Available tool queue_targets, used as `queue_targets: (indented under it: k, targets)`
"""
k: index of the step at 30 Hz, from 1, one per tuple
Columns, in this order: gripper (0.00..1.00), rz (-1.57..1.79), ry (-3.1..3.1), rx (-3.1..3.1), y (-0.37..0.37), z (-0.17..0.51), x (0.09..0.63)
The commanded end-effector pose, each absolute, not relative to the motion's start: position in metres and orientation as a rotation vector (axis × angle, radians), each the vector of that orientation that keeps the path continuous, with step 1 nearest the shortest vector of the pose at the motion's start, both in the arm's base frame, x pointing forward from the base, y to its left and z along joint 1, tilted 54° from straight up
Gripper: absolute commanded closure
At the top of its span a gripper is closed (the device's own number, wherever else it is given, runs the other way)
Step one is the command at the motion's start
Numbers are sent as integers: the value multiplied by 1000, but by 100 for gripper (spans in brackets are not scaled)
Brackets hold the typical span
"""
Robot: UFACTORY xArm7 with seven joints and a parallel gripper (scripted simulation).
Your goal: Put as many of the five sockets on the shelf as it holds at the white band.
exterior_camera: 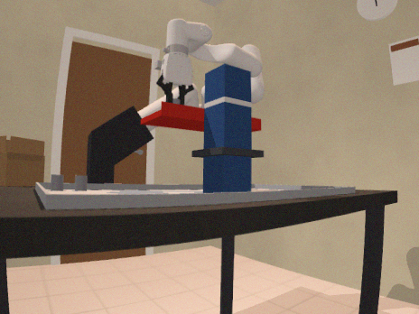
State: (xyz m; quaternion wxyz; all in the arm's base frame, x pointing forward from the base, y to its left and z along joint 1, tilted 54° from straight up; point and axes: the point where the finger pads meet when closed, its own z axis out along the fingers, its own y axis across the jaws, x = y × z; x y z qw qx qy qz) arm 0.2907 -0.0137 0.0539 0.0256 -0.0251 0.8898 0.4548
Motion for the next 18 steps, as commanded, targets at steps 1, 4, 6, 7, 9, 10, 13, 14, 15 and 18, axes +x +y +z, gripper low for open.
queue_targets:
  k: [1,4,6,7,9,10,13,14,15,18]
  targets:
    - [100,1397,2752,-80,-16,55,300]
    - [100,1382,2760,-79,-19,58,345]
    - [100,1381,2761,-80,-18,61,373]
    - [100,1381,2761,-80,-18,61,373]
    - [100,1384,2760,-81,-15,63,399]
    - [100,1390,2758,-83,-11,66,416]
    - [100,1394,2756,-84,-9,67,426]
    - [100,1394,2756,-84,-9,67,426]
    - [100,1394,2756,-84,-9,67,426]
    - [100,1394,2756,-84,-9,67,426]
